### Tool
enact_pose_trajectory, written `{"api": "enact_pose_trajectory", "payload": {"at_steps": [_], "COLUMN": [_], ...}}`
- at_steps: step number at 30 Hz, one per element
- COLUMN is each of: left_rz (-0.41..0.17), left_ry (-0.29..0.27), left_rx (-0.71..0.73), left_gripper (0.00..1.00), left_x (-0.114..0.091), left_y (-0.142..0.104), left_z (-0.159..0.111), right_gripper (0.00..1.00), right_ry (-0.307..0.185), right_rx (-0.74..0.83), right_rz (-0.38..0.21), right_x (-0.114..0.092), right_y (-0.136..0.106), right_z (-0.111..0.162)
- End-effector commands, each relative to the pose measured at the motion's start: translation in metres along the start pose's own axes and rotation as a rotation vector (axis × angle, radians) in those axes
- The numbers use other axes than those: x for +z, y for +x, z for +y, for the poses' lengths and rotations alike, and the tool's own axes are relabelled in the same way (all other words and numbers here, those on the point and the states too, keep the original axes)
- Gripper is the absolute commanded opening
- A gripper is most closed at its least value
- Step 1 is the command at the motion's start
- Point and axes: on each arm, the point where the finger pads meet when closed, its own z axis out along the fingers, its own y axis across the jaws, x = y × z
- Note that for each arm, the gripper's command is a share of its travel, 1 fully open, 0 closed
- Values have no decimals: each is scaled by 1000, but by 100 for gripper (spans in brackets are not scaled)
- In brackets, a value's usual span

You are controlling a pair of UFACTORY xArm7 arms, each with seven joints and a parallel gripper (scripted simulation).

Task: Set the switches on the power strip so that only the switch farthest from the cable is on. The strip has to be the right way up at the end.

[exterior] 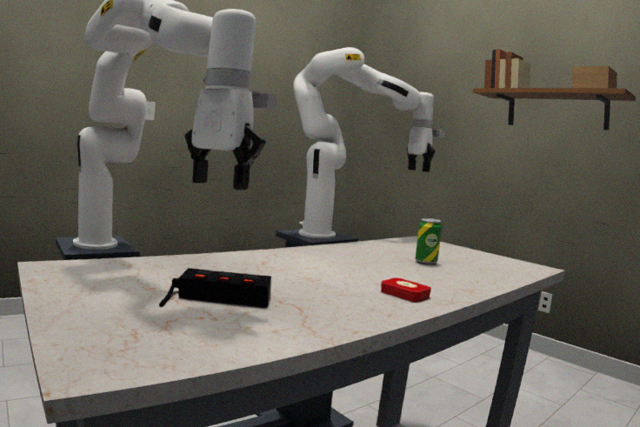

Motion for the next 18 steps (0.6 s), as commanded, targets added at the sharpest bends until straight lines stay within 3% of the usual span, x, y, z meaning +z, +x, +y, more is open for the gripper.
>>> {"api": "enact_pose_trajectory", "payload": {"at_steps": [1,18], "left_rz": [4,4], "left_ry": [-1,-1], "left_rx": [-49,-219], "left_gripper": [100,100], "left_x": [-2,-2], "left_y": [1,-8], "left_z": [-20,-87], "right_gripper": [100,100], "right_ry": [-4,-4], "right_rx": [0,0], "right_rz": [-1,-1], "right_x": [-2,-2], "right_y": [0,0], "right_z": [1,1]}}
